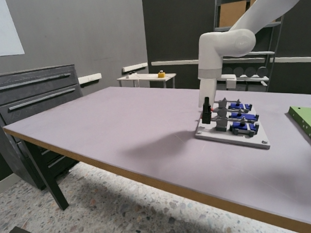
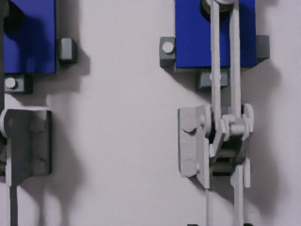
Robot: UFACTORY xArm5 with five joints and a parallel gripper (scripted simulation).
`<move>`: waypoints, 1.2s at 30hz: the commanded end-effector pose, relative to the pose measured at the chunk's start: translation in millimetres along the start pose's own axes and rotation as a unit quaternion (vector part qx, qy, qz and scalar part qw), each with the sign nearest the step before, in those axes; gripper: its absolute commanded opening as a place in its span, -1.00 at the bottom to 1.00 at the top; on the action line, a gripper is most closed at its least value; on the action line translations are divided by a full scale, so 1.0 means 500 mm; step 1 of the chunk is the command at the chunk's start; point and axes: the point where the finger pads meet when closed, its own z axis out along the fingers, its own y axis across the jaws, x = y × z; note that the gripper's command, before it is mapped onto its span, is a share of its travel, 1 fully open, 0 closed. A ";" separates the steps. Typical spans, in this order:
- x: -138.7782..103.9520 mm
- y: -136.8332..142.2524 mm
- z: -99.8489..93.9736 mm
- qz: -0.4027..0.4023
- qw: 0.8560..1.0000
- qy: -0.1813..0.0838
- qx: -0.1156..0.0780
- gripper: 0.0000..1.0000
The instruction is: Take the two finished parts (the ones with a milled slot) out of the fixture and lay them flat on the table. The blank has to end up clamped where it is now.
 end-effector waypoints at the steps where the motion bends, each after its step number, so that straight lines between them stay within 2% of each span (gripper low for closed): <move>1: -0.003 0.001 -0.005 0.000 1.000 -0.003 -0.001 -1.00; 36: 0.005 0.001 -0.023 0.000 1.000 -0.003 -0.001 -1.00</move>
